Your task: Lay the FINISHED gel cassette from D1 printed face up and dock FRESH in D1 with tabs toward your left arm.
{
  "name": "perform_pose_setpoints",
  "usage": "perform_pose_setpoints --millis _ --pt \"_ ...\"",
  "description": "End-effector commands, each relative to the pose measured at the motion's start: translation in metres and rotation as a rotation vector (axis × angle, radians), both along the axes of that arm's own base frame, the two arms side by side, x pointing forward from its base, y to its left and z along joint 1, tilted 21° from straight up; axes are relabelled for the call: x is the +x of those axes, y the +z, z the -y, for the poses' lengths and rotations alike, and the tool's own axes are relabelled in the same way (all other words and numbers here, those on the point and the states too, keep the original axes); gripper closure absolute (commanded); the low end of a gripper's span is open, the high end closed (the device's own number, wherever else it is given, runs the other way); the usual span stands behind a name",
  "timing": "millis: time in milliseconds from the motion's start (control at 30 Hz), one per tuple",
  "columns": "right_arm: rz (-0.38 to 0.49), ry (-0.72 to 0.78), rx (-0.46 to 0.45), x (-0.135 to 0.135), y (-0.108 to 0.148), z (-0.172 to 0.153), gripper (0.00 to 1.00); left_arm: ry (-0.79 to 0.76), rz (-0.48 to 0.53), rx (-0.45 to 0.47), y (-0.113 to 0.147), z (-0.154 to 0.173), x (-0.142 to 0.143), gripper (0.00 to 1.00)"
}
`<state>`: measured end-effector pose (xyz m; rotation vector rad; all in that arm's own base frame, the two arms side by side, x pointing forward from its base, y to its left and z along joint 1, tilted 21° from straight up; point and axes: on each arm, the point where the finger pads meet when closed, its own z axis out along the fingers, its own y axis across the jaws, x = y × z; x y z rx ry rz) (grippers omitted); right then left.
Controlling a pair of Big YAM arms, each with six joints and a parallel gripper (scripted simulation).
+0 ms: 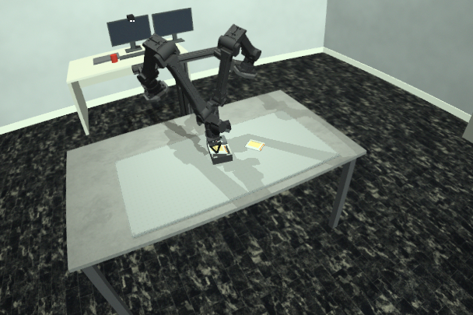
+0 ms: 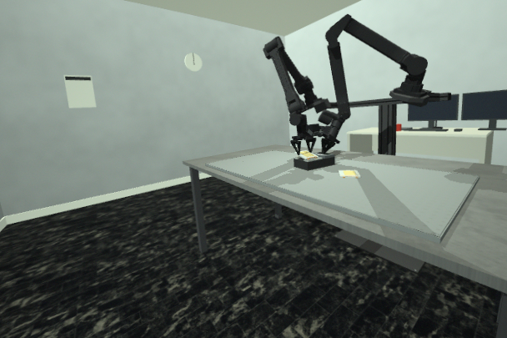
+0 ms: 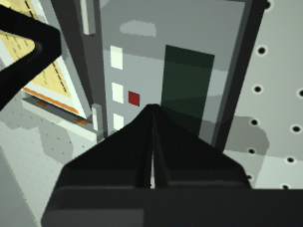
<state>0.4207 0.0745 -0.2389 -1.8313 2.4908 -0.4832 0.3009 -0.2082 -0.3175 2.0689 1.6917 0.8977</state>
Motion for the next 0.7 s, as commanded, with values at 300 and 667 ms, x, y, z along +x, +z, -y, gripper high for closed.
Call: perform_pose_setpoints --millis 300,667 --pt "0.03 -0.012 0.034 0.0078 0.012 0.001 1.0 0.047 -0.102 0.098 -0.0476 -0.0597 -0.0227 1.0" --pt "0.03 -0.012 0.034 0.0078 0.012 0.001 1.0 0.047 -0.102 0.098 -0.0476 -0.0597 -0.0227 1.0"
